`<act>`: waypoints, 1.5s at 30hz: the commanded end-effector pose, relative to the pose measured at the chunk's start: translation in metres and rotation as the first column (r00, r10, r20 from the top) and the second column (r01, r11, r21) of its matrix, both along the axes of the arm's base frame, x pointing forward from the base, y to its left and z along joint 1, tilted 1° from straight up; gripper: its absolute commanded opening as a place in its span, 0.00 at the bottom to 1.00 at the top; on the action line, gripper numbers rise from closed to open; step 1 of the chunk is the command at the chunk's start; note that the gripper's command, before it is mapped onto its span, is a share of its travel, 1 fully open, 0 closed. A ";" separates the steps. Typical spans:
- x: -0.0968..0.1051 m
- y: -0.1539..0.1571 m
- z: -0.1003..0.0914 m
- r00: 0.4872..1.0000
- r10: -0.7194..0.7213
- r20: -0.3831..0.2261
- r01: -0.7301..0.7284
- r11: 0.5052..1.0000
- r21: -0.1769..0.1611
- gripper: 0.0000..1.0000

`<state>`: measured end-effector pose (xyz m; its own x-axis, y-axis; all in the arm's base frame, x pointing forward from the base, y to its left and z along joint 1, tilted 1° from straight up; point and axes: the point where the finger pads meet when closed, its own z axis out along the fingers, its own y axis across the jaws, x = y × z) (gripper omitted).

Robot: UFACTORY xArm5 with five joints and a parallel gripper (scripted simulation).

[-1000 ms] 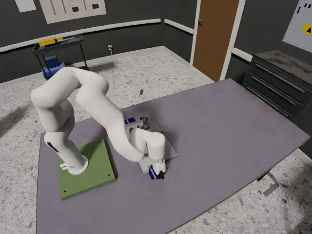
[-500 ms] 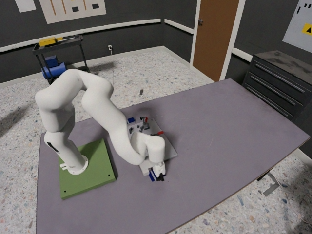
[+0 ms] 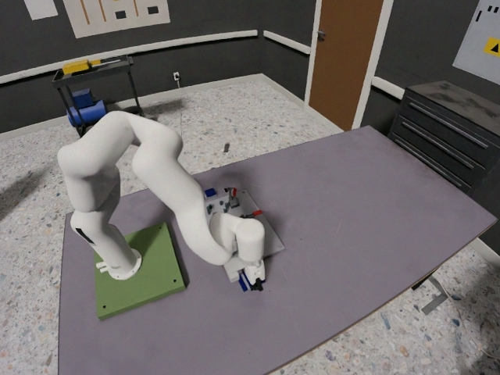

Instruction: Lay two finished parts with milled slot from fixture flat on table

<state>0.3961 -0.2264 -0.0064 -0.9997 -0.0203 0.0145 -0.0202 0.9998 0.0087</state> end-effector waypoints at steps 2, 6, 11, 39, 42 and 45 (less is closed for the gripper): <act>0.001 -0.001 0.001 1.000 0.000 0.004 0.000 1.000 -0.002 0.00; 0.001 -0.001 0.001 1.000 0.000 0.004 0.000 1.000 -0.002 0.00; 0.001 -0.001 0.001 1.000 0.000 0.004 0.000 1.000 -0.002 0.00; 0.001 -0.001 -0.006 1.000 0.000 0.004 0.000 1.000 -0.002 0.00; 0.001 -0.001 -0.006 1.000 0.000 0.004 0.000 1.000 -0.002 0.00; 0.001 -0.001 -0.006 1.000 0.000 0.004 0.000 1.000 -0.002 0.00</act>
